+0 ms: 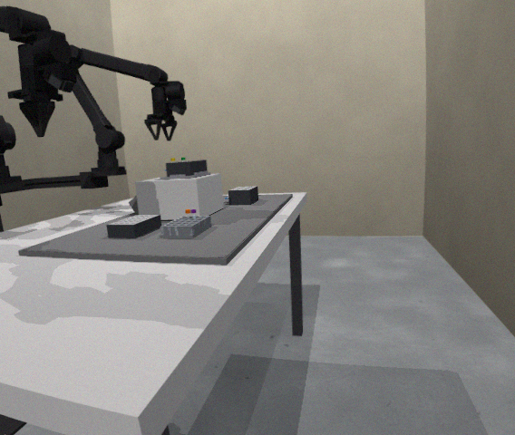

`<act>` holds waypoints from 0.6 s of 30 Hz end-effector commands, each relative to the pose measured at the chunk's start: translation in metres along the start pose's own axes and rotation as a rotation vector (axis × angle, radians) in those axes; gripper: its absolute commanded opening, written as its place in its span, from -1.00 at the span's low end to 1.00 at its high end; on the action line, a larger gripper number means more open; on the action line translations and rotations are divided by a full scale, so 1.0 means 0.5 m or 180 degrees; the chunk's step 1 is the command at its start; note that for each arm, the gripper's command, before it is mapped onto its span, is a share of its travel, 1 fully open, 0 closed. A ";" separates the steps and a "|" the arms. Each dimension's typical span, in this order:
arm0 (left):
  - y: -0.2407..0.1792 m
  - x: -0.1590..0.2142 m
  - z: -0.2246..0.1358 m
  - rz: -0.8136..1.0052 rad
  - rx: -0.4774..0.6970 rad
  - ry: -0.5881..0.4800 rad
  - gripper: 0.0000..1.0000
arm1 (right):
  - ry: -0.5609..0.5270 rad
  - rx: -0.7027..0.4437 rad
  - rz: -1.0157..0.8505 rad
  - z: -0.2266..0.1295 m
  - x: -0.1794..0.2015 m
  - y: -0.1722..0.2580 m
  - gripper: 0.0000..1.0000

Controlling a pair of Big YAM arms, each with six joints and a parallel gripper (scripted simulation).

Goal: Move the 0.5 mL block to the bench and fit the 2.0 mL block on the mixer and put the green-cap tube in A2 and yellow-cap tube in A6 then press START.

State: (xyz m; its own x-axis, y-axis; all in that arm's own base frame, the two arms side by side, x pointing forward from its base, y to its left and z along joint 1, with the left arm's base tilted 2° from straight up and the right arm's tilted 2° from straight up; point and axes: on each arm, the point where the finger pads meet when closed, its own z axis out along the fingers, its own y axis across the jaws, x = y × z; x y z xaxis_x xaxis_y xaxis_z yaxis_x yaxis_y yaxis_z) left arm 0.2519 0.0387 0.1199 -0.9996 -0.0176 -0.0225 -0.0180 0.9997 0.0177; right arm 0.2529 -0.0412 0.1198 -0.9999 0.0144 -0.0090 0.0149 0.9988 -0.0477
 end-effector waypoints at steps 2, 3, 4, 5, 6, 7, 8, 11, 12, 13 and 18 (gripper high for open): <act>0.009 -0.047 -0.041 -0.0035 -0.0027 -0.0199 1.00 | -0.0005 0.0010 0.0013 -0.005 0.001 0.003 -1.00; 0.008 -0.044 -0.038 -0.0035 -0.0025 -0.0186 1.00 | -0.0005 0.0010 0.0013 -0.005 0.001 0.003 -1.00; 0.008 -0.041 -0.035 -0.0035 -0.0023 -0.0174 1.00 | -0.0005 0.0010 0.0013 -0.005 0.001 0.003 -1.00; 0.008 -0.038 -0.032 -0.0035 -0.0022 -0.0161 1.00 | -0.0005 0.0010 0.0013 -0.004 0.001 0.003 -1.00; 0.007 -0.035 -0.029 -0.0035 -0.0020 -0.0148 1.00 | -0.0005 0.0009 0.0013 -0.004 0.001 0.003 -1.00; 0.007 -0.033 -0.026 -0.0034 -0.0019 -0.0136 1.00 | -0.0005 0.0009 0.0013 -0.004 0.001 0.003 -1.00; 0.006 -0.030 -0.023 -0.0034 -0.0017 -0.0123 1.00 | -0.0005 0.0009 0.0013 -0.004 0.001 0.003 -1.00; 0.005 -0.021 -0.015 -0.0034 -0.0012 -0.0085 1.00 | -0.0005 0.0009 0.0012 -0.004 0.001 0.003 -1.00; 0.005 -0.018 -0.012 -0.0033 -0.0011 -0.0073 1.00 | -0.0005 0.0009 0.0012 -0.004 0.001 0.003 -1.00; 0.004 -0.015 -0.009 -0.0033 -0.0009 -0.0060 1.00 | -0.0005 0.0009 0.0012 -0.004 0.000 0.003 -1.00; 0.003 -0.008 -0.002 -0.0033 -0.0006 -0.0032 1.00 | -0.0005 0.0008 0.0012 -0.004 0.000 0.003 -1.00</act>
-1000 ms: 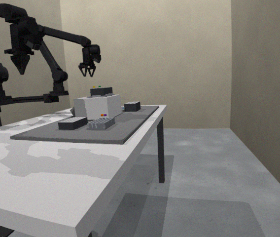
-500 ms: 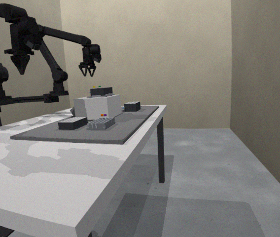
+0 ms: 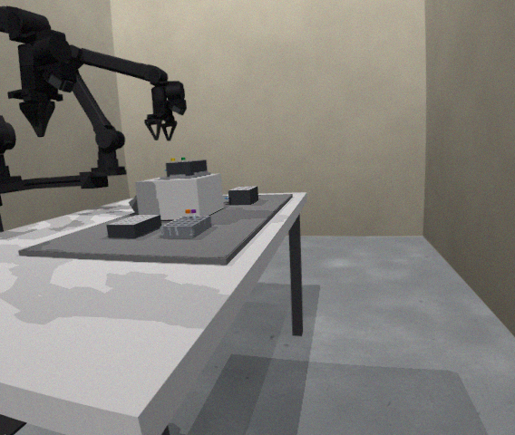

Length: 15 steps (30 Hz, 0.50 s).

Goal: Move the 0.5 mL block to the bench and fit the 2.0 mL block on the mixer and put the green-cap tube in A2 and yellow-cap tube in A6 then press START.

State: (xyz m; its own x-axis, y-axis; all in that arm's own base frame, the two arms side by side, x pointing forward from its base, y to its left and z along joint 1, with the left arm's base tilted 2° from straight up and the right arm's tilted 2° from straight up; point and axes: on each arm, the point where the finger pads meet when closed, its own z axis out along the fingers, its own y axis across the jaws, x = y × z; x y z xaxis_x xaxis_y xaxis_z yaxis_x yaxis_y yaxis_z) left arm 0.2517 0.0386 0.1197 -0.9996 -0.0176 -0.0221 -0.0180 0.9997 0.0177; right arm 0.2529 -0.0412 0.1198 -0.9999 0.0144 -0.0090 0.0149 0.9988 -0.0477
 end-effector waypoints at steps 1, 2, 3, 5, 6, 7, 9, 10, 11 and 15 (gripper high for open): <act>0.003 -0.008 -0.002 -0.0033 -0.0005 -0.0030 1.00 | -0.0005 0.0008 0.0012 -0.004 0.000 0.003 -1.00; 0.003 -0.007 -0.001 -0.0033 -0.0005 -0.0027 1.00 | -0.0005 0.0008 0.0012 -0.004 0.000 0.003 -1.00; 0.003 -0.006 0.000 -0.0033 -0.0005 -0.0024 1.00 | -0.0005 0.0008 0.0012 -0.004 0.000 0.003 -1.00; 0.003 -0.005 0.001 -0.0033 -0.0004 -0.0017 1.00 | -0.0005 0.0008 0.0012 -0.004 0.000 0.003 -1.00; 0.003 -0.004 0.002 -0.0033 -0.0003 -0.0015 1.00 | -0.0005 0.0007 0.0012 -0.003 0.000 0.003 -1.00; 0.003 -0.004 0.002 -0.0033 -0.0003 -0.0013 1.00 | -0.0005 0.0007 0.0012 -0.003 0.000 0.003 -1.00; 0.003 -0.004 0.002 -0.0033 -0.0003 -0.0014 1.00 | -0.0005 0.0007 0.0012 -0.003 0.000 0.003 -1.00; 0.003 -0.007 -0.001 -0.0033 -0.0005 -0.0029 1.00 | -0.0004 0.0007 0.0012 -0.003 0.000 0.003 -1.00; 0.004 -0.010 -0.004 -0.0033 -0.0007 -0.0042 1.00 | -0.0004 0.0007 0.0012 -0.003 0.000 0.003 -1.00; 0.004 -0.016 -0.010 -0.0033 -0.0010 -0.0067 1.00 | -0.0004 0.0006 0.0011 -0.003 0.000 0.003 -1.00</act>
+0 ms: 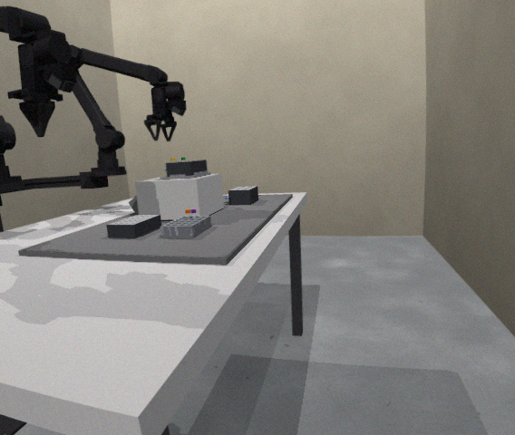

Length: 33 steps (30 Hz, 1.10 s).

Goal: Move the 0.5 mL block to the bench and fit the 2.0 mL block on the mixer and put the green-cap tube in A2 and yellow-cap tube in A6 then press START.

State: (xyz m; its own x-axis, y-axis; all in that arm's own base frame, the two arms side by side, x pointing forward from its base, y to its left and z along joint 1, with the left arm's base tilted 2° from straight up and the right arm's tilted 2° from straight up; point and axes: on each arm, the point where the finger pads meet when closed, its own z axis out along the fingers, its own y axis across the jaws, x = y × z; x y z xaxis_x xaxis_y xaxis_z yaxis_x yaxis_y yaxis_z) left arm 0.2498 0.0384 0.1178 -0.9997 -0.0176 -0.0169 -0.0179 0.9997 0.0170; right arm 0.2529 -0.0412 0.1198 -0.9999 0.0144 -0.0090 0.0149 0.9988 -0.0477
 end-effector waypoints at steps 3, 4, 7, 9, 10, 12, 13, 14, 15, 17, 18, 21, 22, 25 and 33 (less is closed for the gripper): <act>0.006 -0.029 -0.023 -0.0034 -0.0017 -0.0121 1.00 | -0.0004 0.0006 0.0011 -0.003 -0.001 0.003 -1.00; 0.007 -0.032 -0.026 -0.0034 -0.0018 -0.0134 1.00 | -0.0004 0.0006 0.0011 -0.003 -0.001 0.003 -1.00; 0.008 -0.041 -0.035 -0.0035 -0.0023 -0.0172 1.00 | -0.0004 0.0006 0.0011 -0.003 -0.001 0.003 -1.00; 0.009 -0.046 -0.041 -0.0035 -0.0026 -0.0197 1.00 | -0.0004 0.0005 0.0011 -0.002 -0.001 0.003 -1.00; 0.009 -0.049 -0.044 -0.0036 -0.0028 -0.0210 1.00 | -0.0004 0.0005 0.0011 -0.002 -0.001 0.003 -1.00; 0.009 -0.051 -0.046 -0.0036 -0.0029 -0.0216 1.00 | -0.0004 0.0005 0.0011 -0.002 -0.001 0.003 -1.00; 0.010 -0.051 -0.046 -0.0036 -0.0029 -0.0219 1.00 | -0.0004 0.0005 0.0011 -0.002 -0.001 0.003 -1.00; 0.010 -0.052 -0.047 -0.0036 -0.0030 -0.0223 1.00 | -0.0004 0.0005 0.0011 -0.002 -0.001 0.003 -1.00; 0.010 -0.053 -0.048 -0.0036 -0.0030 -0.0226 1.00 | -0.0004 0.0005 0.0011 -0.002 -0.001 0.003 -1.00; 0.010 -0.053 -0.048 -0.0036 -0.0030 -0.0226 1.00 | -0.0004 0.0005 0.0011 -0.002 -0.001 0.003 -1.00; 0.010 -0.054 -0.049 -0.0036 -0.0030 -0.0229 1.00 | -0.0004 0.0004 0.0011 -0.002 -0.001 0.003 -1.00; 0.010 -0.056 -0.051 -0.0036 -0.0032 -0.0239 1.00 | -0.0004 0.0004 0.0010 -0.002 -0.001 0.003 -1.00; 0.010 -0.056 -0.052 -0.0036 -0.0032 -0.0242 1.00 | -0.0004 0.0004 0.0010 -0.002 -0.001 0.003 -1.00; 0.011 -0.059 -0.054 -0.0036 -0.0033 -0.0251 1.00 | -0.0004 0.0003 0.0010 -0.002 -0.002 0.003 -1.00; 0.010 -0.056 -0.052 -0.0036 -0.0032 -0.0242 1.00 | -0.0003 0.0003 0.0010 -0.001 -0.002 0.003 -1.00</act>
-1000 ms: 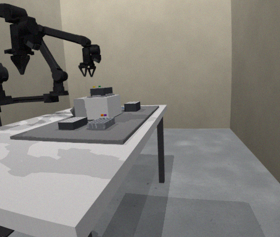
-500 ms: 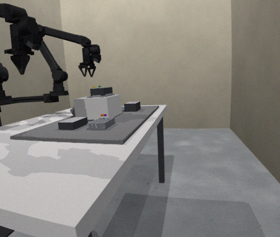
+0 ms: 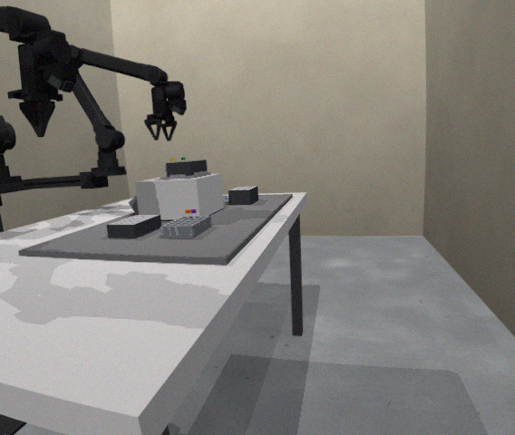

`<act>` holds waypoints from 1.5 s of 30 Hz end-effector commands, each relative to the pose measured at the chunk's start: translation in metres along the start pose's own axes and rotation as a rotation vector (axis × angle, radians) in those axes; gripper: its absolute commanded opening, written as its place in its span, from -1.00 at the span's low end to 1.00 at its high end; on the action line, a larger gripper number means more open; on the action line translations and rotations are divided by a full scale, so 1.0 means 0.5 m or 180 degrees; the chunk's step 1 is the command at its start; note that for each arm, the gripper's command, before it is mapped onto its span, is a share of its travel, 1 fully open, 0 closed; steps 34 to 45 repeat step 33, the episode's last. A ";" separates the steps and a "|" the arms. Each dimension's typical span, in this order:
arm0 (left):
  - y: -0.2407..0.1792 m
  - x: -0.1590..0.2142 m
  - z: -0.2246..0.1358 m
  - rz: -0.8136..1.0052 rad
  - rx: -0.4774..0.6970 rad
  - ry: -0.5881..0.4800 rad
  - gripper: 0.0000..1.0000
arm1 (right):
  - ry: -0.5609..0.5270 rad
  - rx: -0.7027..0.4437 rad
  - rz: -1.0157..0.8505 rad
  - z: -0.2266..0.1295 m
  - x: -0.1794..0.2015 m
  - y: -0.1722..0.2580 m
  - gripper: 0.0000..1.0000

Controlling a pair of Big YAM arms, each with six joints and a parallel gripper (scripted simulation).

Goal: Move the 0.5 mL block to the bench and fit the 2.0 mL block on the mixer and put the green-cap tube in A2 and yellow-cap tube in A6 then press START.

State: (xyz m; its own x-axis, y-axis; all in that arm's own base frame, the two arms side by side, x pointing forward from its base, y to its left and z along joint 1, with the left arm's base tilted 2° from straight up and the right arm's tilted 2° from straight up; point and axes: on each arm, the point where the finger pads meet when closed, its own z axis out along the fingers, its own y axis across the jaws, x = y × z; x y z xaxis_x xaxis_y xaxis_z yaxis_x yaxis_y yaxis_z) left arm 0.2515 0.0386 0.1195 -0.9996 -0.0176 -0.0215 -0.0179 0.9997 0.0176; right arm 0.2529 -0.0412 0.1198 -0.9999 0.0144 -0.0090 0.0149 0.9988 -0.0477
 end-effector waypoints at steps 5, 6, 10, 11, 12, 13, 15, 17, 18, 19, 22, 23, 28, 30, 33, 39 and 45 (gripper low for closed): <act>0.008 -0.042 -0.036 -0.0035 -0.0024 -0.0176 1.00 | -0.0003 0.0002 0.0010 -0.001 -0.002 0.003 -1.00; 0.008 -0.039 -0.033 -0.0035 -0.0022 -0.0163 1.00 | -0.0003 0.0002 0.0009 -0.001 -0.002 0.003 -1.00; 0.006 -0.027 -0.021 -0.0034 -0.0016 -0.0113 1.00 | -0.0003 0.0001 0.0009 -0.001 -0.002 0.003 -1.00; 0.005 -0.024 -0.018 -0.0034 -0.0014 -0.0100 1.00 | -0.0003 0.0001 0.0009 -0.001 -0.002 0.003 -1.00; 0.005 -0.021 -0.015 -0.0034 -0.0013 -0.0088 1.00 | -0.0003 0.0001 0.0009 0.000 -0.002 0.003 -1.00; 0.005 -0.018 -0.012 -0.0034 -0.0011 -0.0075 1.00 | -0.0003 0.0001 0.0009 0.000 -0.003 0.003 -1.00; 0.004 -0.012 -0.006 -0.0033 -0.0008 -0.0050 1.00 | -0.0003 0.0001 0.0009 0.000 -0.003 0.003 -1.00; 0.003 -0.009 -0.003 -0.0033 -0.0006 -0.0037 1.00 | -0.0003 0.0001 0.0009 0.000 -0.003 0.003 -1.00; 0.003 -0.009 -0.003 -0.0033 -0.0006 -0.0037 1.00 | -0.0003 0.0001 0.0009 0.000 -0.003 0.003 -1.00; 0.003 -0.009 -0.003 -0.0033 -0.0006 -0.0034 1.00 | -0.0003 0.0000 0.0009 0.000 -0.003 0.003 -1.00; 0.003 -0.006 0.000 -0.0033 -0.0005 -0.0025 1.00 | -0.0003 0.0000 0.0009 0.000 -0.003 0.003 -1.00; 0.003 -0.006 0.000 -0.0033 -0.0004 -0.0022 1.00 | -0.0003 0.0000 0.0009 0.000 -0.003 0.003 -1.00; 0.002 -0.004 0.002 -0.0033 -0.0003 -0.0013 1.00 | -0.0003 -0.0001 0.0008 0.000 -0.003 0.003 -1.00; 0.002 -0.004 0.002 -0.0033 -0.0003 -0.0013 1.00 | -0.0003 -0.0001 0.0008 0.000 -0.003 0.003 -1.00; 0.002 -0.004 0.002 -0.0033 -0.0003 -0.0013 1.00 | -0.0003 -0.0001 0.0008 0.000 -0.003 0.003 -1.00; 0.002 -0.004 0.002 -0.0033 -0.0003 -0.0013 1.00 | -0.0003 -0.0001 0.0008 0.000 -0.003 0.003 -1.00; 0.002 -0.004 0.002 -0.0033 -0.0003 -0.0013 1.00 | -0.0003 -0.0001 0.0008 0.000 -0.003 0.003 -1.00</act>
